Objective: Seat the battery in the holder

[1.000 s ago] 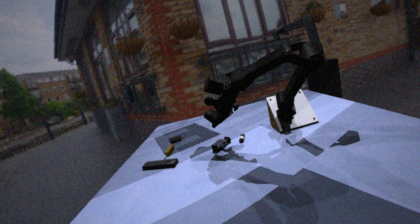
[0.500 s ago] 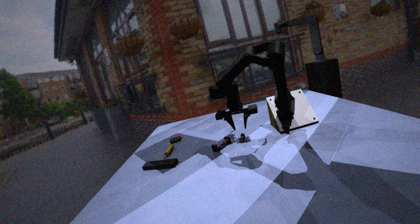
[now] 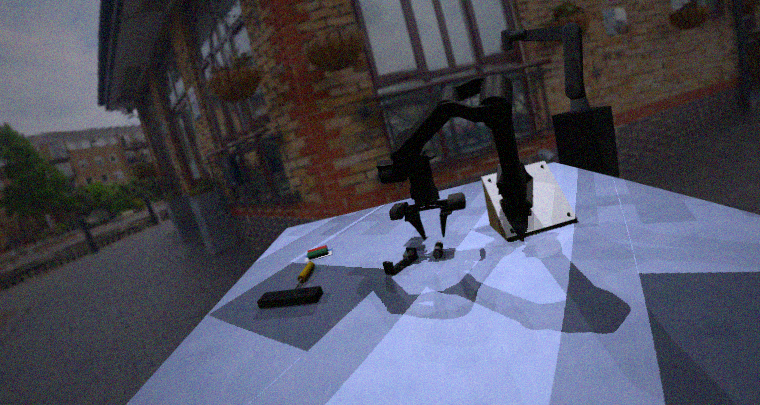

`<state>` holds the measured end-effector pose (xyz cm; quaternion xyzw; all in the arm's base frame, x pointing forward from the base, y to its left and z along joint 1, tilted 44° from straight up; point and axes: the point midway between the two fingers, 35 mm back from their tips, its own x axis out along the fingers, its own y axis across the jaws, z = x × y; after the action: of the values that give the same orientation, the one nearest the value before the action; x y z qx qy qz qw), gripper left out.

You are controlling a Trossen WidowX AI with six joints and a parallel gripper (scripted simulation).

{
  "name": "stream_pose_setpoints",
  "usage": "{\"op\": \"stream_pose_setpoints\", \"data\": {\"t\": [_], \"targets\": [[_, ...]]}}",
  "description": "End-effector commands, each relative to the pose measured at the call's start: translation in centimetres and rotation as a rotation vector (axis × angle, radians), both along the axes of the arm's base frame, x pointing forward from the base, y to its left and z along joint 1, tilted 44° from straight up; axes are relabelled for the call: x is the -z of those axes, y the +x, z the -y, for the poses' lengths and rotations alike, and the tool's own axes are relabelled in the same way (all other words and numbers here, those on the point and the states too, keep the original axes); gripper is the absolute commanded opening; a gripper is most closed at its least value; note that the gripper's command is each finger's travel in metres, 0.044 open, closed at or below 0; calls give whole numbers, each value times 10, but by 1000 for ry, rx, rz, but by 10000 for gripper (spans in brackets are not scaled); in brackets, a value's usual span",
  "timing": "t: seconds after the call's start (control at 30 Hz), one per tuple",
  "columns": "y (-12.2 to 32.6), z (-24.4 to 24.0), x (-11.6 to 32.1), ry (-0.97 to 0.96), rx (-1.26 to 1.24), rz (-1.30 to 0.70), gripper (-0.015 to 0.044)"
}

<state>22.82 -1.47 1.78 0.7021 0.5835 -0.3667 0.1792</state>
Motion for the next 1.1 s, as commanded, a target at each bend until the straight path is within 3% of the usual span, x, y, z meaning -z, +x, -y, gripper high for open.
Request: {"op": "stream_pose_setpoints", "data": {"t": [0.0,0.7,0.87,1.07], "targets": [[-1,-6,6,7,3,-8,226],[-1,-29,28,10,3,-8,226],[-1,-29,28,10,3,-8,95],[-1,-29,28,10,3,-8,64]]}}
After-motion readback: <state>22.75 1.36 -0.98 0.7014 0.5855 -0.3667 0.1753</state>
